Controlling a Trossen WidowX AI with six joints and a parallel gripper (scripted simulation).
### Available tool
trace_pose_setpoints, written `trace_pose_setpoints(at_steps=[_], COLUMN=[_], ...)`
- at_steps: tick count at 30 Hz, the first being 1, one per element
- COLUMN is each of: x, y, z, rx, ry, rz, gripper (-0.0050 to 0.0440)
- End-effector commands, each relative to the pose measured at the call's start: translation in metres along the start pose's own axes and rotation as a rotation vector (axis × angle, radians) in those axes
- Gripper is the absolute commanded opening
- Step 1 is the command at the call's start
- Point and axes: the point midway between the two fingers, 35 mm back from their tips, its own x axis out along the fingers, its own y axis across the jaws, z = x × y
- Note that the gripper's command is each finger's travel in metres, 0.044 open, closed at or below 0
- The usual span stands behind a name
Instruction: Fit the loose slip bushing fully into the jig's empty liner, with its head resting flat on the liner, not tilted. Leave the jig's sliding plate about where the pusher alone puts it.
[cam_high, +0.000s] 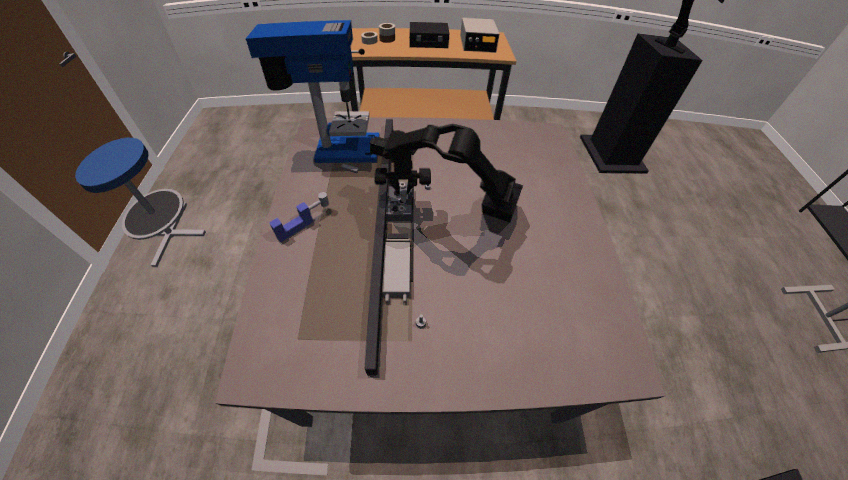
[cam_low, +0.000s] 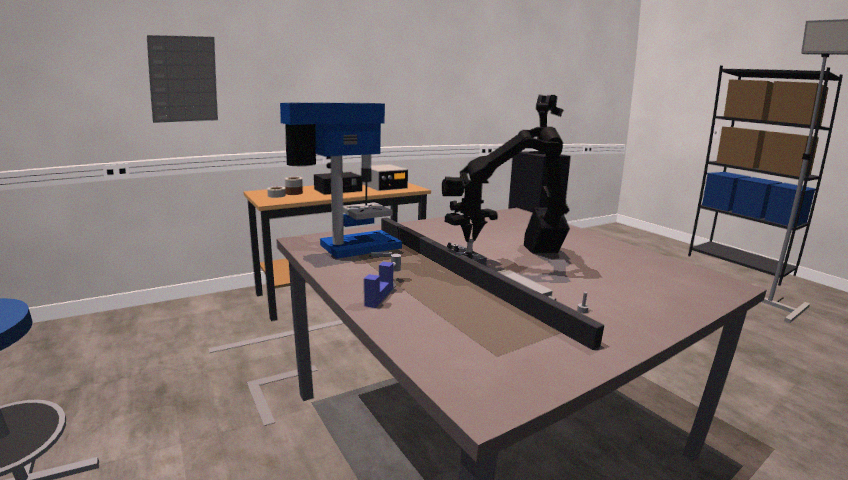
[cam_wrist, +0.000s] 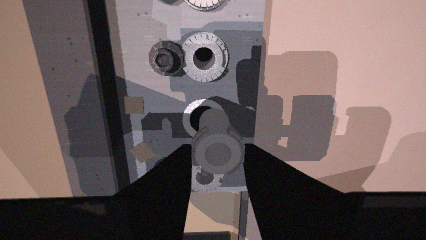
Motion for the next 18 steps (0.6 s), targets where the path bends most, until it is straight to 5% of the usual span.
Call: trace_pose_setpoints(at_steps=[1, 18], x=[-0.0064, -0.0076], y=[0.0093, 0.0143], z=[-0.0016, -0.0017], rx=[-0.013, -0.014], ry=[-0.007, -0.008], rz=[0.024, 0.028], gripper=[-0.0050, -0.0050])
